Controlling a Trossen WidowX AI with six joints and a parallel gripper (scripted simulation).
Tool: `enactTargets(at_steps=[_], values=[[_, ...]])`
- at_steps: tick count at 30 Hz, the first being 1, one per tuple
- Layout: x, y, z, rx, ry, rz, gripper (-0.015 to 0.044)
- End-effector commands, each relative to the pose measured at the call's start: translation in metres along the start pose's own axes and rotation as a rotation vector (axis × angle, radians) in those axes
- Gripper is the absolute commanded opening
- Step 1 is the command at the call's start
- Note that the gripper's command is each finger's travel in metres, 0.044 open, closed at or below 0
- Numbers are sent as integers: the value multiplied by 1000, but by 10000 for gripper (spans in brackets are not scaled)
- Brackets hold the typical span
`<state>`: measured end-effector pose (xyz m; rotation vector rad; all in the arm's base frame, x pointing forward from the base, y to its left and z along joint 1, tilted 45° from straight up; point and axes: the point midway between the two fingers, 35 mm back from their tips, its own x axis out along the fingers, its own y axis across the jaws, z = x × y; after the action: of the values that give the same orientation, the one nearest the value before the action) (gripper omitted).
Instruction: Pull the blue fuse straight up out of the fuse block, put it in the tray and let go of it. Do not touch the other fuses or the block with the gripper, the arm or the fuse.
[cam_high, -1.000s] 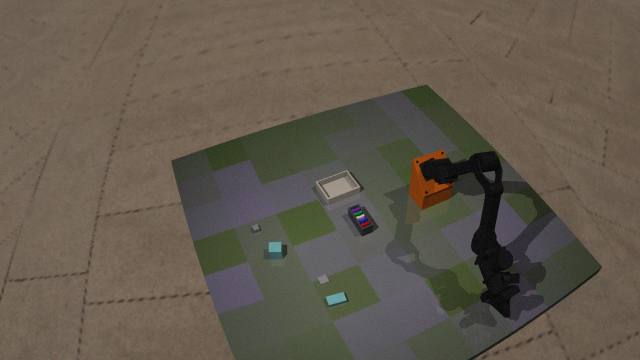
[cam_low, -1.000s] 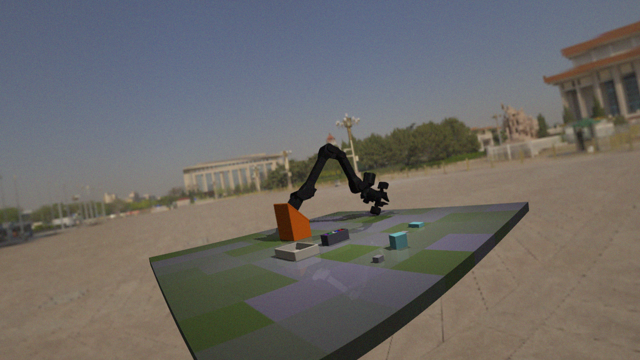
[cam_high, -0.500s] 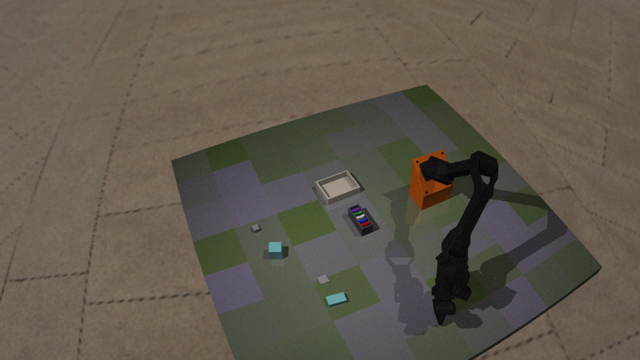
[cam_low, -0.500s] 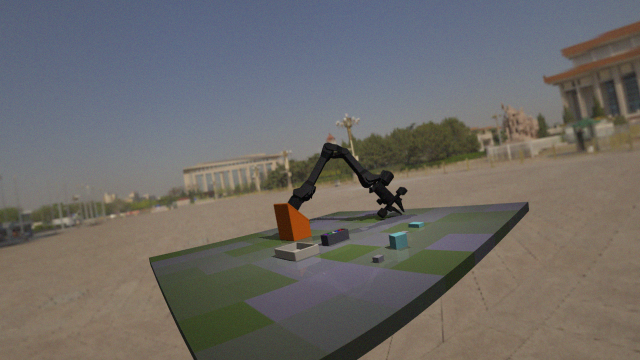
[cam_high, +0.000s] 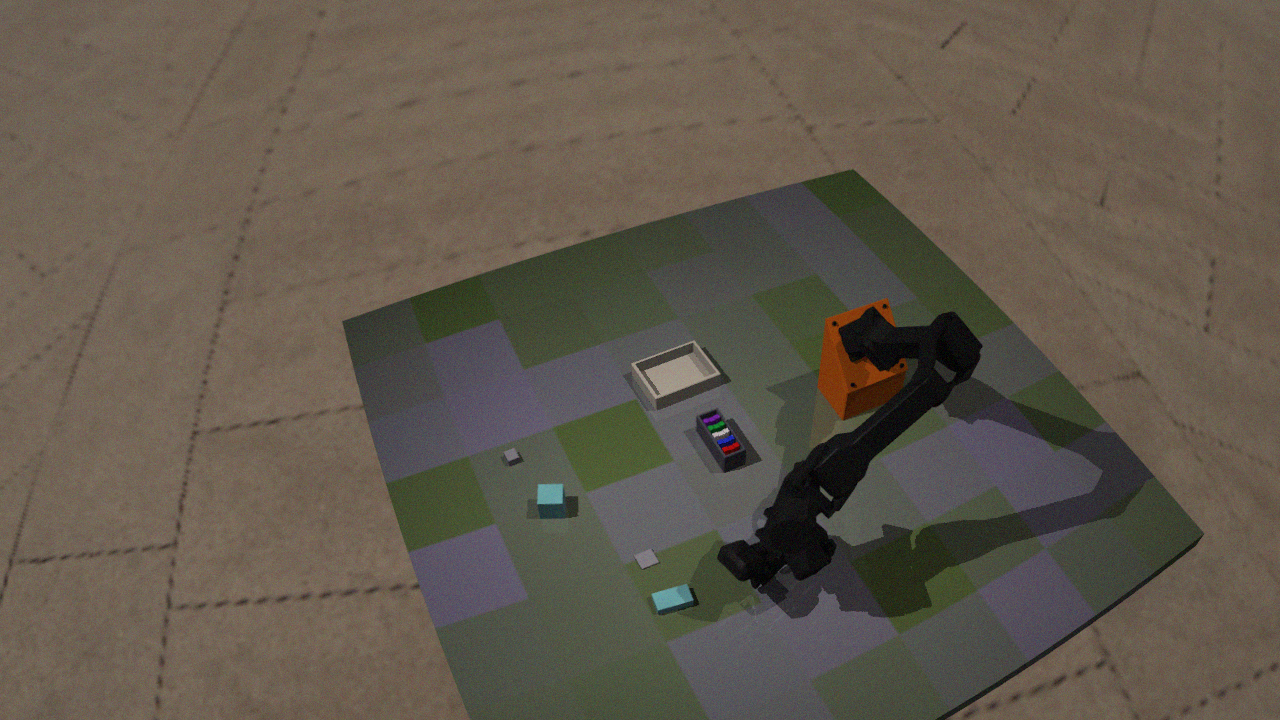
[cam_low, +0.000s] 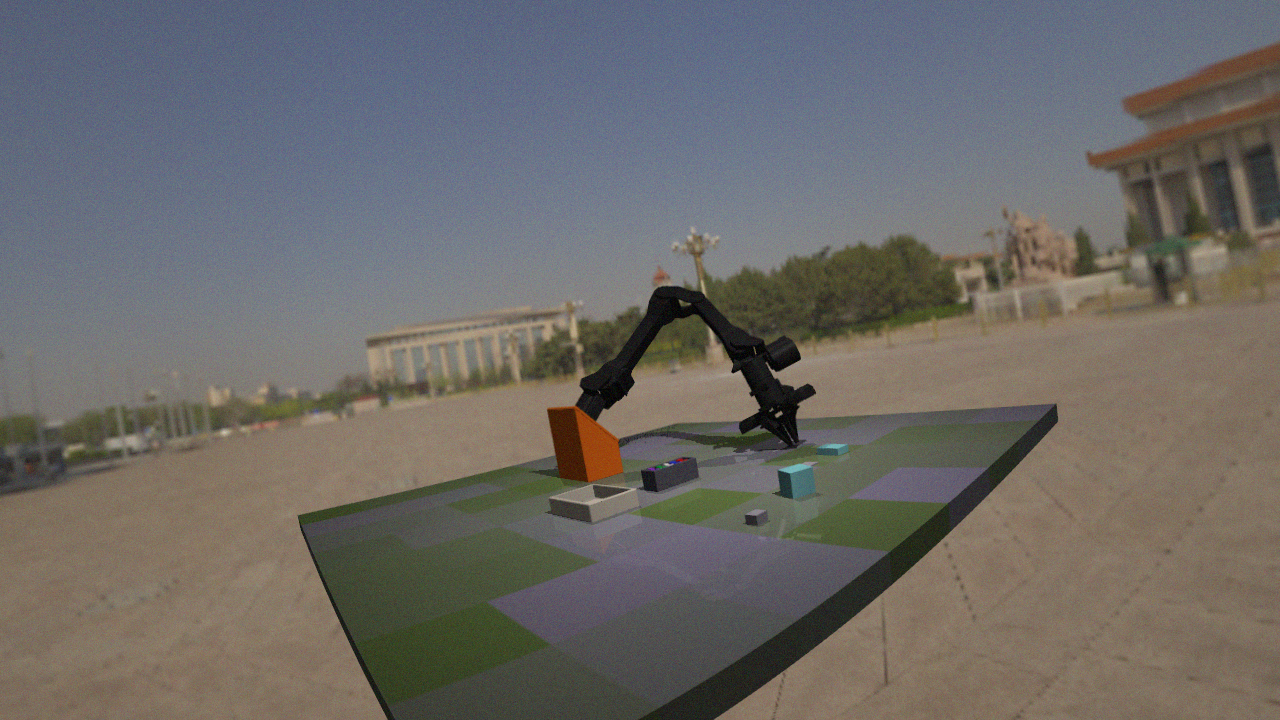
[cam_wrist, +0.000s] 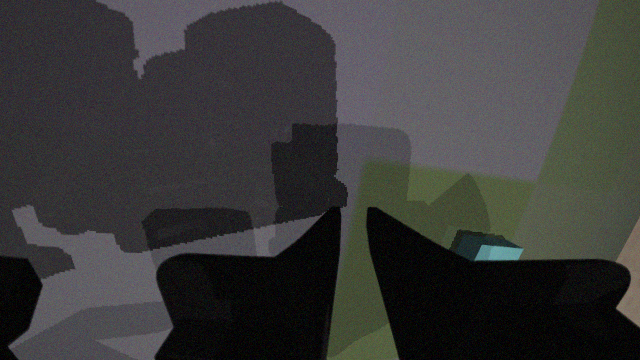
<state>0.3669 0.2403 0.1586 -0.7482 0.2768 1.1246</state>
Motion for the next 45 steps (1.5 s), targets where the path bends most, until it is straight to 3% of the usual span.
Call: enactTargets(at_steps=[1,11,17,45], values=[[-10,2,-73,299,128,65,65],[-72,40,-216,1158,351,152,65],[-114,80,-251,1713,372,216,65],[-103,88,-251,1730,371,218,65]])
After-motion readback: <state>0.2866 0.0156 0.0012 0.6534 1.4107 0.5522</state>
